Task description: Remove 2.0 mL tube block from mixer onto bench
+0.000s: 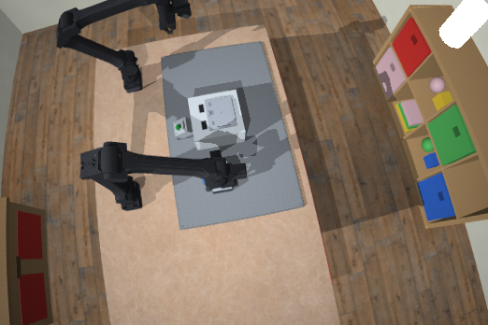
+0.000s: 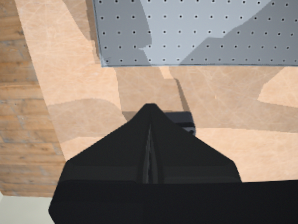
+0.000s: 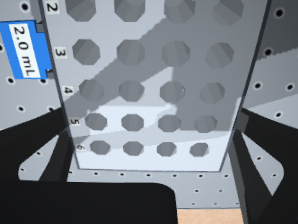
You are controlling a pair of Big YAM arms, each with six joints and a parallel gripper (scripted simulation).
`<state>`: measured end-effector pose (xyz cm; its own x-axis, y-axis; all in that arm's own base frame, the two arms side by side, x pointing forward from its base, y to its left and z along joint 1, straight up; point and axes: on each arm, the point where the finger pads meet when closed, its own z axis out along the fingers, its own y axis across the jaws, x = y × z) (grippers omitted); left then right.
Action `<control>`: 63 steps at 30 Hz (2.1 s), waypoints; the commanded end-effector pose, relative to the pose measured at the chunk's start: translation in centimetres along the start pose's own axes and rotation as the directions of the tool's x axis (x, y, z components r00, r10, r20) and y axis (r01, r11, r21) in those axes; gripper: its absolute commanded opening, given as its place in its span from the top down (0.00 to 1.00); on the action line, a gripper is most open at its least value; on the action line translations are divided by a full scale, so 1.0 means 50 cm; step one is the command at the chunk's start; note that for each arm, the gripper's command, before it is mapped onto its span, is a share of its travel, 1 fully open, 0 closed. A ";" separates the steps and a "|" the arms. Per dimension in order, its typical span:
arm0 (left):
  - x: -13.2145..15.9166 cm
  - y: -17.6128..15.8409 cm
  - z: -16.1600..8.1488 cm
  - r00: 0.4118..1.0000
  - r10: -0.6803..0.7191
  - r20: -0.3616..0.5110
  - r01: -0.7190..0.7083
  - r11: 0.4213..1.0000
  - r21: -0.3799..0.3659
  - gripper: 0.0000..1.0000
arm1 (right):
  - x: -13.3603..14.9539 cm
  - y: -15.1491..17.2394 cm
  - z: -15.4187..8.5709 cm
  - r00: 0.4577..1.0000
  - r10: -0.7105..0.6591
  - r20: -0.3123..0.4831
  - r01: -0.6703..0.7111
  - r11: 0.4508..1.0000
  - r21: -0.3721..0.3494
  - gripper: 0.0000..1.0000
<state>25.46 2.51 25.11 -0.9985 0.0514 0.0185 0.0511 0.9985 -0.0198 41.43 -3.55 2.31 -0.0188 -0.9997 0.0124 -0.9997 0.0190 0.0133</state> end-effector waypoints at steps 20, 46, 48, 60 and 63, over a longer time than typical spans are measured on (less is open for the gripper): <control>-0.039 0.005 -0.058 0.997 0.008 0.081 -0.007 1.000 -0.012 1.00 | -0.001 -0.086 -0.063 1.000 -0.011 0.007 0.011 0.995 0.099 1.00; -0.031 0.004 -0.043 0.998 0.008 0.061 -0.007 1.000 -0.009 1.00 | 0.005 -0.084 -0.051 1.000 -0.003 0.008 0.002 0.995 0.098 1.00; -0.028 0.003 -0.037 0.999 0.008 0.053 -0.007 1.000 -0.008 1.00 | 0.006 -0.084 -0.049 1.000 -0.002 0.008 0.001 0.995 0.098 1.00; -0.006 0.000 0.000 1.000 0.007 0.005 -0.007 1.000 0.000 1.00 | 0.006 -0.078 -0.042 1.000 0.000 0.008 -0.001 0.995 0.095 1.00; -0.006 0.000 0.001 1.000 0.007 0.003 -0.007 1.000 0.000 1.00 | 0.006 -0.078 -0.042 1.000 0.001 0.008 -0.001 0.996 0.094 1.00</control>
<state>25.60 2.53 25.32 -0.9986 0.0514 0.0128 0.0512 0.9985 -0.0189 41.82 -3.49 1.86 -0.0158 -0.9998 0.0076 -0.9998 0.0159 0.0084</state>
